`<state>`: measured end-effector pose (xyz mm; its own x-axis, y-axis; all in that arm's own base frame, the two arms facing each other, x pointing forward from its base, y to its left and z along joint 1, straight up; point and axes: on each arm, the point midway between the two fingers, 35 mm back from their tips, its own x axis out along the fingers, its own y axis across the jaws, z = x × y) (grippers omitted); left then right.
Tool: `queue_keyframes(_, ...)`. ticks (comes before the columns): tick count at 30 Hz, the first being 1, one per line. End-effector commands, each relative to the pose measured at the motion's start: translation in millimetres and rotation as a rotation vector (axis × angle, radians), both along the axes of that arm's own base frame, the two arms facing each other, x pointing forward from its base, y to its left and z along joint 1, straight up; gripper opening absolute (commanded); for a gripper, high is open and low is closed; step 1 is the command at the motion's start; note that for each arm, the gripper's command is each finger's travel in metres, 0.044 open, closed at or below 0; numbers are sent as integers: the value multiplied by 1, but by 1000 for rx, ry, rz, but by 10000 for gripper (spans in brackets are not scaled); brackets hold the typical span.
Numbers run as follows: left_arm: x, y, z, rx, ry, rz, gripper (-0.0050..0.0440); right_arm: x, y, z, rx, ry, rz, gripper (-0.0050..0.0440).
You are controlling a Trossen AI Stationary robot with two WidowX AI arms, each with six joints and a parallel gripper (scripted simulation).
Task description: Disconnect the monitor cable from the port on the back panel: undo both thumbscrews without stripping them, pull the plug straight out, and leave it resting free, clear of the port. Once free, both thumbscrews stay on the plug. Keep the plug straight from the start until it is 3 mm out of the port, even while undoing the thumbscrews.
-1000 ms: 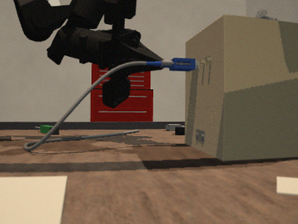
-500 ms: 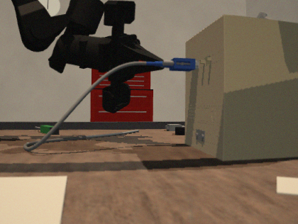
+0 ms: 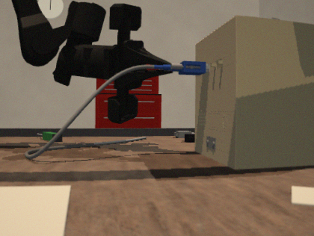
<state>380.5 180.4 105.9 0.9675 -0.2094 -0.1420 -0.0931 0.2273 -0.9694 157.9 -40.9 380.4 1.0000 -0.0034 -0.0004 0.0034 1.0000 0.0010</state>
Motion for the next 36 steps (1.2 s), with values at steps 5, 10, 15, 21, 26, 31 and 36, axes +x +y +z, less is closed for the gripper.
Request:
queue_keyframes(5,2,2,7,-36,-39,3,0,0,1,3,-7,-2,3,440)
queue_keyframes(10,1,2,6,-72,-54,2,0,0,1,3,-7,-2,3,440)
queue_keyframes(15,1,2,5,-134,-78,1,0,0,1,3,-7,-2,3,440)
queue_keyframes(21,1,2,4,-166,-91,2,0,0,1,3,-7,-2,3,440)
queue_keyframes(26,1,2,3,-198,-104,1,0,0,1,3,-7,-2,3,440)
queue_keyframes(31,1,2,3,-198,-104,1,96,0,1,3,-7,-2,3,440)
queue_keyframes(36,1,2,3,-198,-104,1,216,0,1,3,-7,-2,3,440)
